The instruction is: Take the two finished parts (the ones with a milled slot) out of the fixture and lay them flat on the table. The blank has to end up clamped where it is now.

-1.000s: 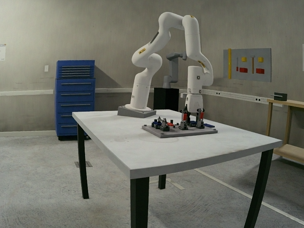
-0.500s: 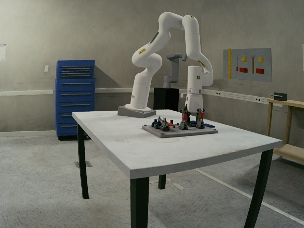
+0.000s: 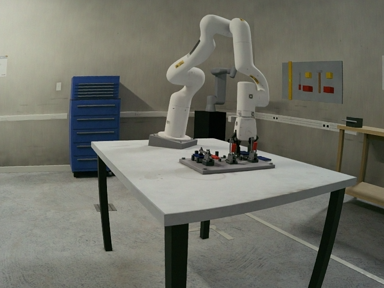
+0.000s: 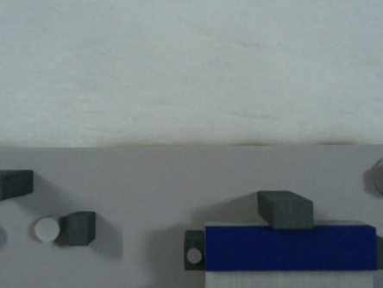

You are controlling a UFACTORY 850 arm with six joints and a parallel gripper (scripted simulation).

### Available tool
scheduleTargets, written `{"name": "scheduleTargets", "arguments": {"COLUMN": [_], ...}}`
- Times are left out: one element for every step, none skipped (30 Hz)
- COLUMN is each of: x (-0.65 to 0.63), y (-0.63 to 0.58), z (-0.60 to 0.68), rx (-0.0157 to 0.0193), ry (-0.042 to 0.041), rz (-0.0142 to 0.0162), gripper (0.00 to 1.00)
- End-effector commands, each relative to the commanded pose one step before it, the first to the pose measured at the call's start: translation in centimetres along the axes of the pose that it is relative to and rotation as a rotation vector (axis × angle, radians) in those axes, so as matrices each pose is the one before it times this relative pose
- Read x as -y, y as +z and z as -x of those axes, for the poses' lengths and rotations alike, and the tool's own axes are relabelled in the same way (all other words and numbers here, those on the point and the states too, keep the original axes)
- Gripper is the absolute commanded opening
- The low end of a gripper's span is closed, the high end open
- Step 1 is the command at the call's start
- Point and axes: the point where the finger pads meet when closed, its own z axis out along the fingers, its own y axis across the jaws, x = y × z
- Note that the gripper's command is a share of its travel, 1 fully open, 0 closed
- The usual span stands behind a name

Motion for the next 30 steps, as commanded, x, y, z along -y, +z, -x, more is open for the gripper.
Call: {"name": "scheduleTargets", "arguments": {"x": [-0.020,0.000,0.000,0.000,0.000,0.000,0.000,-0.001,0.000,0.000,0.000,0.000,0.000,0.000,0.000,0.000,0.000,0.000,0.000,0.000,0.000,0.000,0.000,0.000,0.000,0.000,0.000,0.000,0.000,0.000], "y": [-0.464,-0.101,-0.103,-0.110,-0.110,-0.110,-0.110,-0.116,0.000,0.000,-0.114,-0.112,-0.110,-0.113,-0.110,-0.105,-0.101,-0.101,-0.096,-0.090,-0.084,-0.078,-0.074,-0.068,-0.061,0.000,0.000,-0.054,-0.047,-0.040], "z": [0.076,0.000,0.000,0.000,0.000,0.000,0.000,0.000,0.000,0.000,0.000,0.000,0.000,0.000,0.000,0.000,0.000,0.000,0.000,0.000,0.000,0.000,0.000,0.000,0.000,0.000,0.000,0.000,0.000,0.000], "rx": [0.00142,0.00000,0.00000,0.00000,0.00000,0.00000,0.00000,0.00000,0.00000,0.00000,0.00000,0.00000,0.00000,0.00000,0.00000,0.00000,0.00000,0.00000,0.00000,0.00000,0.00000,0.00000,0.00000,0.00000,0.00000,0.00000,0.00000,0.00000,0.00000,0.00000], "ry": [-0.00003,0.00000,0.00000,0.00000,0.00000,0.00000,0.00000,0.00000,0.00000,0.00000,0.00000,0.00000,0.00000,0.00000,0.00000,0.00000,0.00000,0.00000,0.00000,0.00000,0.00000,0.00000,0.00000,0.00000,0.00000,0.00000,0.00000,0.00000,0.00000,0.00000], "rz": [0.00004,-0.00001,-0.00001,0.00002,0.00000,-0.00001,-0.00002,0.00002,0.00000,0.00000,0.00000,-0.00001,-0.00001,0.00002,0.00000,-0.00001,-0.00001,0.00001,0.00001,0.00000,-0.00001,-0.00001,0.00001,0.00001,0.00000,0.00000,0.00000,0.00000,0.00000,0.00000], "gripper": [0.00,0.00,0.00,0.00,0.00,0.00,0.00,0.00,0.00,0.00,0.00,0.00,0.00,0.00,0.00,0.00,0.00,0.00,0.00,0.00,0.00,0.00,0.00,0.00,0.00,0.00,0.00,0.00,0.00,0.00]}}
